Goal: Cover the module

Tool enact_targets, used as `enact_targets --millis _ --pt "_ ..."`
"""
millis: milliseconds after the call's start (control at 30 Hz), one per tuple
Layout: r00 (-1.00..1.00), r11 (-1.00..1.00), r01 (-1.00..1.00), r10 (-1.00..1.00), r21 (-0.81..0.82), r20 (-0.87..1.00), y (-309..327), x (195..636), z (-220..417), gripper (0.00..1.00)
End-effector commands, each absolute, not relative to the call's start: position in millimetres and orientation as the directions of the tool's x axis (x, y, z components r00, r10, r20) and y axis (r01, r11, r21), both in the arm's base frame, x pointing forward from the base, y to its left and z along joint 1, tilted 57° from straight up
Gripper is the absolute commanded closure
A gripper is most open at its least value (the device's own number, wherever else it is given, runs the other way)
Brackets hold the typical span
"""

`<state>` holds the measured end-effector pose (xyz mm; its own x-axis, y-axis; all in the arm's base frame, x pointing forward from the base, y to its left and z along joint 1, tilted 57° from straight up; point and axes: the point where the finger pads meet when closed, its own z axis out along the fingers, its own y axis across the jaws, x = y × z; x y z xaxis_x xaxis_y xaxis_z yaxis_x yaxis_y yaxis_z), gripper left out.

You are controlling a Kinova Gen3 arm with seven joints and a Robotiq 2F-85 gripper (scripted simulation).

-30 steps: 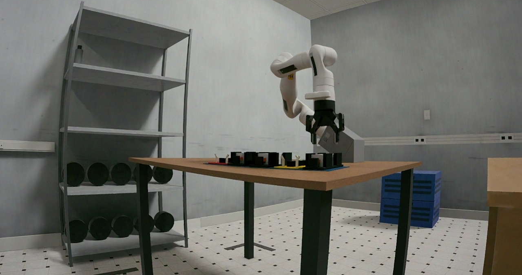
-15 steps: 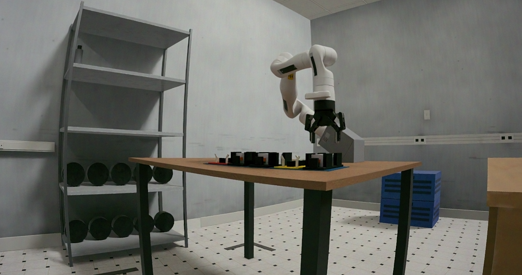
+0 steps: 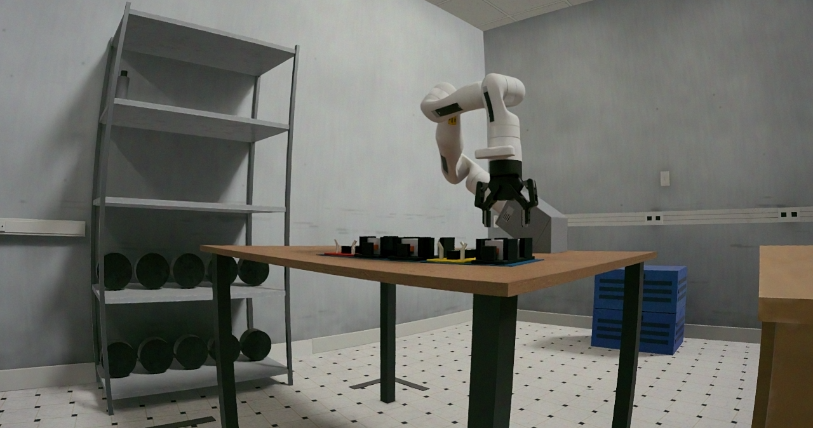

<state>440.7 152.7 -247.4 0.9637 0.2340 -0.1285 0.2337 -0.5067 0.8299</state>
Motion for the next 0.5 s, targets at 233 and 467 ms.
enact_targets --millis 233,467 --pt "0.964 -0.508 0.233 0.236 0.829 -0.127 150.6 441.6 -249.2 0.0" --pt "0.964 -0.508 0.233 0.236 0.829 -0.127 145.6 442.4 -252.5 0.0"
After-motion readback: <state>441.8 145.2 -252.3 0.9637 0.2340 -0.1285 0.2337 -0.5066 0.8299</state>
